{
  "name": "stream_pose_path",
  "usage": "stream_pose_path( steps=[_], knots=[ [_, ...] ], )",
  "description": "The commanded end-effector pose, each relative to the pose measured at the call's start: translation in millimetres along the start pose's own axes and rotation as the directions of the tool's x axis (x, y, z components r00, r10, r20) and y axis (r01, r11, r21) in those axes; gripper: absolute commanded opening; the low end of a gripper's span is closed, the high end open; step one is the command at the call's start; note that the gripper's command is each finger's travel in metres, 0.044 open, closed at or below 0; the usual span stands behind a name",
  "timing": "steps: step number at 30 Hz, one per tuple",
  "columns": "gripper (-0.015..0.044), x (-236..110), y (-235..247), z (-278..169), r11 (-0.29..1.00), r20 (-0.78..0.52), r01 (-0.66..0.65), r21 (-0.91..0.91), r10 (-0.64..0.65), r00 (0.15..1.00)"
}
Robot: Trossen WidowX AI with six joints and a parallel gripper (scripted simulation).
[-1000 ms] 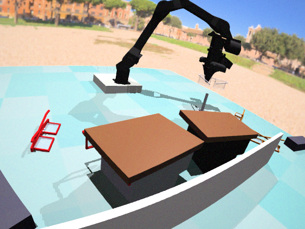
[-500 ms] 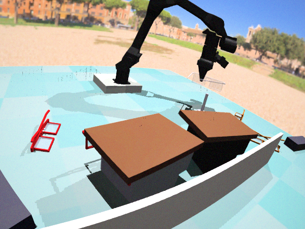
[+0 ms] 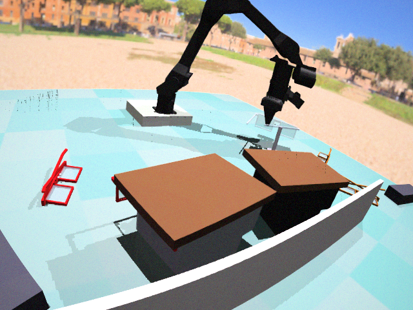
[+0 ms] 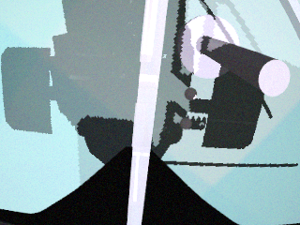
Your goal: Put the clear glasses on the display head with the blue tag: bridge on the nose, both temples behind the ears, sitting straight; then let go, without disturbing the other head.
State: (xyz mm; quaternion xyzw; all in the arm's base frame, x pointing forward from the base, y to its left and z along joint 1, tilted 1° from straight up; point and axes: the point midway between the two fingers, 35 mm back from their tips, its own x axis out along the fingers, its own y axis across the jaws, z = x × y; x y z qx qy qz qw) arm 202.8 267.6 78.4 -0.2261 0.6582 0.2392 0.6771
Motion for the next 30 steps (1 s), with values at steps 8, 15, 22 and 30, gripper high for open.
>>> stream_pose_path(
  steps=[8,15,22,30],
  knots=[
    [0.0000,7.1,3.1,-2.6,1.000,0.008,-0.001,0.006,0.001,1.000],
    [0.0000,7.2,7.2,-6.4,1.000,0.007,-0.001,0.006,0.001,1.000],
    [0.0000,7.2,11.1,-9.8,1.000,0.007,-0.001,0.006,0.001,1.000],
    [0.0000,7.3,15.8,-14.6,1.000,0.007,-0.002,0.006,0.002,1.000]
  ],
)
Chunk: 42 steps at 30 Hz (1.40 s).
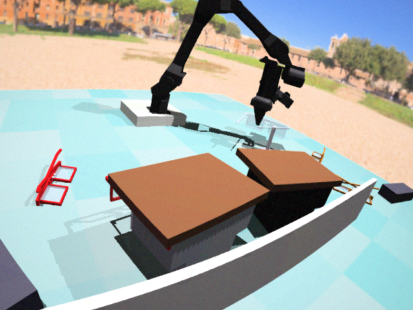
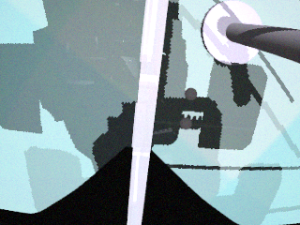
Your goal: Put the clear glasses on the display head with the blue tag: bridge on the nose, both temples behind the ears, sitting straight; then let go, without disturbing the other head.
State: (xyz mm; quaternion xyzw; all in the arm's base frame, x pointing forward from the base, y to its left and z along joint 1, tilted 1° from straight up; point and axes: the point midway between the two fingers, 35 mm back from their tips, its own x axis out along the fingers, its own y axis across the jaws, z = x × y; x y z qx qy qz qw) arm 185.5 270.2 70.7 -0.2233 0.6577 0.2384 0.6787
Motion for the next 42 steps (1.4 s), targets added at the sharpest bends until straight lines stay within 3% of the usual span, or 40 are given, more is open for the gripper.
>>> stream_pose_path(
  steps=[1,42],
  knots=[
    [0.0000,-0.2,3.7,-3.0,1.000,0.003,0.000,0.001,0.000,1.000],
    [0.0000,0.2,18.1,-31.7,1.000,0.000,-0.002,0.001,0.002,1.000]
  ],
)
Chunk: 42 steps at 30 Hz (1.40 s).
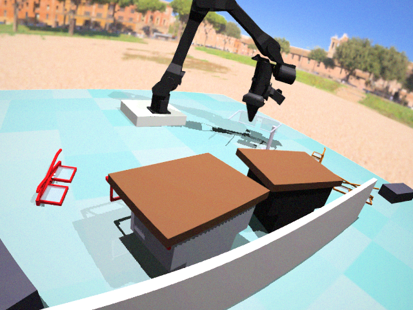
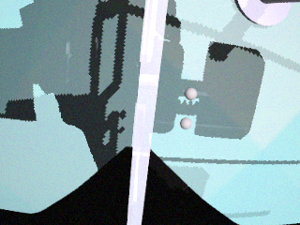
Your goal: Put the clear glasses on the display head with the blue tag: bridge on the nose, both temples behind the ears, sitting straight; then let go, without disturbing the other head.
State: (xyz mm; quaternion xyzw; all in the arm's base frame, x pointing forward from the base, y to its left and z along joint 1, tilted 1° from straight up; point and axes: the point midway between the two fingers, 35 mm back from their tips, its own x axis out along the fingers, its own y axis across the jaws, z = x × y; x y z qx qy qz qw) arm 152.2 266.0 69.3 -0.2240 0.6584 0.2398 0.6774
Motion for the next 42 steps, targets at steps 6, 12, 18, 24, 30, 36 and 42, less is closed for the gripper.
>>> stream_pose_path(
  steps=[6,12,18,24,30,36,42],
  knots=[
    [0.0000,-0.3,1.7,-6.7,1.000,0.002,0.000,0.004,0.000,1.000],
    [0.0000,-0.3,2.3,-10.3,1.000,0.002,0.000,0.004,0.000,1.000],
    [0.0000,-0.3,2.4,-11.2,1.000,0.002,0.000,0.004,0.000,1.000],
    [0.0000,-0.3,2.4,-9.4,1.000,0.002,0.000,0.004,0.000,1.000],
    [0.0000,-0.3,2.4,-9.4,1.000,0.002,0.000,0.004,0.000,1.000],
    [0.0000,-0.3,2.4,-7.4,1.000,0.002,0.000,0.004,0.000,1.000],
    [0.0000,-0.4,2.4,-3.8,1.000,0.002,0.000,0.004,0.000,1.000]
  ],
)
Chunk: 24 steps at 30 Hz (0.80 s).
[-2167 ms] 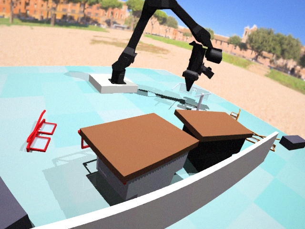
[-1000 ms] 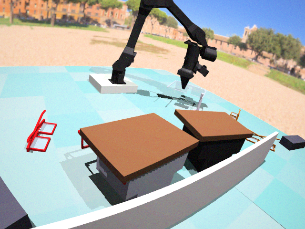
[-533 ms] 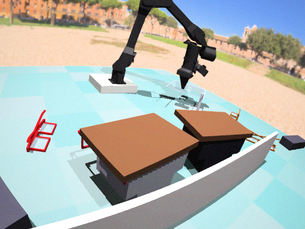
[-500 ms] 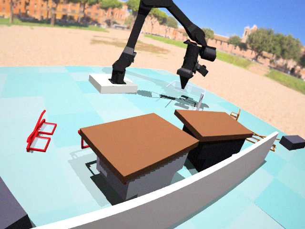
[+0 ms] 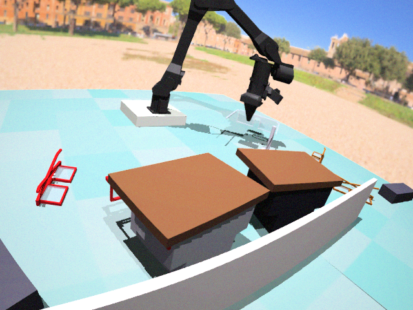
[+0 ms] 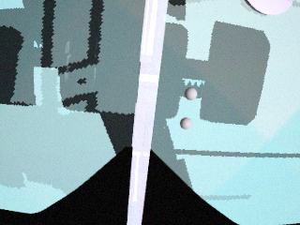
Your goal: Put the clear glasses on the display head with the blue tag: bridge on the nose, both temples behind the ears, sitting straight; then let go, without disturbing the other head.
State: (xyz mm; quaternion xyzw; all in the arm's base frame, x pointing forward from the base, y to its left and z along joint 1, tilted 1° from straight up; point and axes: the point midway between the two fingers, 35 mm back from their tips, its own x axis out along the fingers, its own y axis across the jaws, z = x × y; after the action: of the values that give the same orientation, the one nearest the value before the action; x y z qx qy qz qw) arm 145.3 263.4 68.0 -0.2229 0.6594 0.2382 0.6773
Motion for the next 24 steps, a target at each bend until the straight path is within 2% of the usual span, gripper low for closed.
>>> stream_pose_path(
  steps=[1,8,18,24],
  knots=[
    [0.0000,-1.5,0.2,3.8,1.000,0.004,0.000,0.000,0.000,1.000],
    [0.0000,-9.2,0.5,6.9,1.000,0.004,0.000,0.000,0.000,1.000],
    [0.0000,-58.2,0.3,9.6,1.000,0.005,0.000,0.000,0.000,1.000],
    [0.0000,-61.7,-2.4,10.2,1.000,0.005,0.000,0.004,0.000,1.000]
  ],
)
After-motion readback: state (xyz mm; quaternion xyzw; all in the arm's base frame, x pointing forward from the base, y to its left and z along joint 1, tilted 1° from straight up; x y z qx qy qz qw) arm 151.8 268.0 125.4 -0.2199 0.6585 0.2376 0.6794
